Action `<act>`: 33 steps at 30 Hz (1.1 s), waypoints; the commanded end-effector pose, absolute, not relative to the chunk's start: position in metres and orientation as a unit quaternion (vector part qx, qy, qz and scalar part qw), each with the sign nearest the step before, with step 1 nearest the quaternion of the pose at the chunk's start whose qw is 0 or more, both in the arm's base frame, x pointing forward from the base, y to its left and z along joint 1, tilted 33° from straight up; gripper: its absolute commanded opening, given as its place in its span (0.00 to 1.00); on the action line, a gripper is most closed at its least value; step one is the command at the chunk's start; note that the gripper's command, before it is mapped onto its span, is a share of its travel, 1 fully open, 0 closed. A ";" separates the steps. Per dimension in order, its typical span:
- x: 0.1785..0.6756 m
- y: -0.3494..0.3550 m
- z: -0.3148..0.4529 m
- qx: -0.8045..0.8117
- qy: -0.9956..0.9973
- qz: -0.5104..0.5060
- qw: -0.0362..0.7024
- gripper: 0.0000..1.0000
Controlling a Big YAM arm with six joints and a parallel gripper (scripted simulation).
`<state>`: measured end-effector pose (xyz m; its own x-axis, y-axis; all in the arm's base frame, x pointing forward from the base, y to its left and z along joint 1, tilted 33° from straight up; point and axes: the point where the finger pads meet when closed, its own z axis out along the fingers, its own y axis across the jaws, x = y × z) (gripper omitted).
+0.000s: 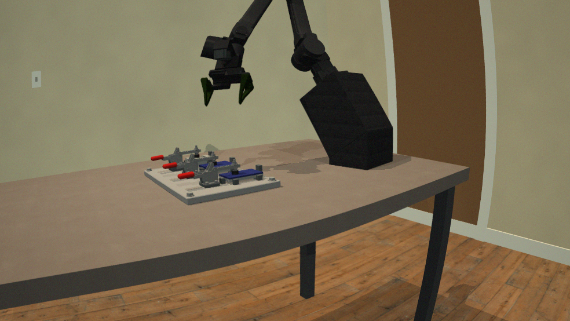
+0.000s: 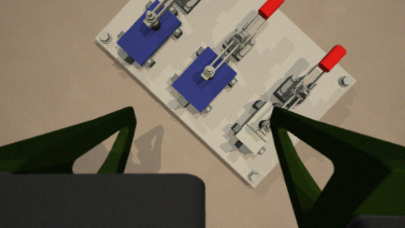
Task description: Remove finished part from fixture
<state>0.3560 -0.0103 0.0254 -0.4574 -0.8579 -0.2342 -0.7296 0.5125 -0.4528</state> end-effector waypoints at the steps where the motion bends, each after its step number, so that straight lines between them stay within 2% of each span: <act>1: 0.365 -0.017 0.028 -0.463 0.842 -0.154 0.229 1.00; 33: 0.361 -0.019 0.023 -0.462 0.844 -0.153 0.224 1.00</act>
